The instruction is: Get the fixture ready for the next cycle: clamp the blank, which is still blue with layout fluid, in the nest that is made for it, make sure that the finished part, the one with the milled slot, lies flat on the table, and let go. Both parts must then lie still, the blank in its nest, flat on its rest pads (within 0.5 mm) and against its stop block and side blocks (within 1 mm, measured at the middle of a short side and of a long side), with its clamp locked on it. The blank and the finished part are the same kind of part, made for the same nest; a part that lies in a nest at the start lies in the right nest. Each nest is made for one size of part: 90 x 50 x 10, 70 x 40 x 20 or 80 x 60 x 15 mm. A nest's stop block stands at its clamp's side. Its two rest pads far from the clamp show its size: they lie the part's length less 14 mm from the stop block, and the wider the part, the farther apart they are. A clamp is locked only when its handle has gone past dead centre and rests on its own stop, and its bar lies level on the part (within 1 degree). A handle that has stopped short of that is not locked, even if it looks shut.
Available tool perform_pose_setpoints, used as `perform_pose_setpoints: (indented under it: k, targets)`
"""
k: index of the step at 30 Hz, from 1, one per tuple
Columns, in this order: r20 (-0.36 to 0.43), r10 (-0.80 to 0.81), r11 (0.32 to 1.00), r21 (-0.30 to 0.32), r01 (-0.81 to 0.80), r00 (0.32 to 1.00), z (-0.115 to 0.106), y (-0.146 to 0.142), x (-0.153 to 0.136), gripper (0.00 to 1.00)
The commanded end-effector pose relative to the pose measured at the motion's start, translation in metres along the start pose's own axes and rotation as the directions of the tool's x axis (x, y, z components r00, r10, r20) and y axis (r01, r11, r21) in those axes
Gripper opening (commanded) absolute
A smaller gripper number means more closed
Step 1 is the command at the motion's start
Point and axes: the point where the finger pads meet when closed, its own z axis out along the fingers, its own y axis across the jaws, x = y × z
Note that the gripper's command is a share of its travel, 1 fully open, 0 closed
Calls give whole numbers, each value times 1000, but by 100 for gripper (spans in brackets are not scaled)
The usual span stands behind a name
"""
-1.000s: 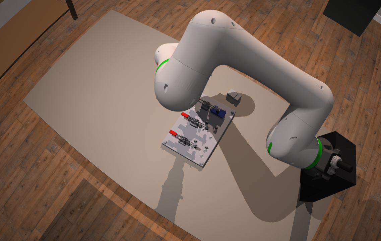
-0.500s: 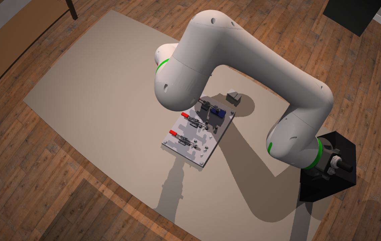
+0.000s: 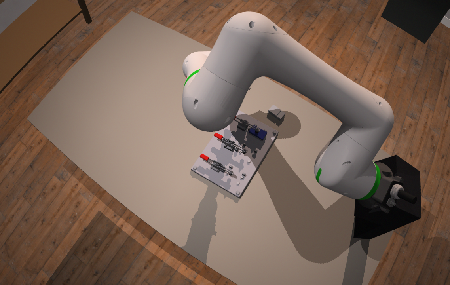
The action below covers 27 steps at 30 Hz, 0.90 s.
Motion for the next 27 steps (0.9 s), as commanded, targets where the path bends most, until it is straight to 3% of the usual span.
perform_pose_setpoints:
  k: [1, 8, 27]
  targets:
    - [0, 0, 1000, 0, 0, 1000, -1, 0, 0, 0]
    - [0, 0, 1000, 0, 0, 1000, -9, 0, 0, 0]
    - [0, 0, 1000, 0, 0, 1000, -63, 0, 0, 0]
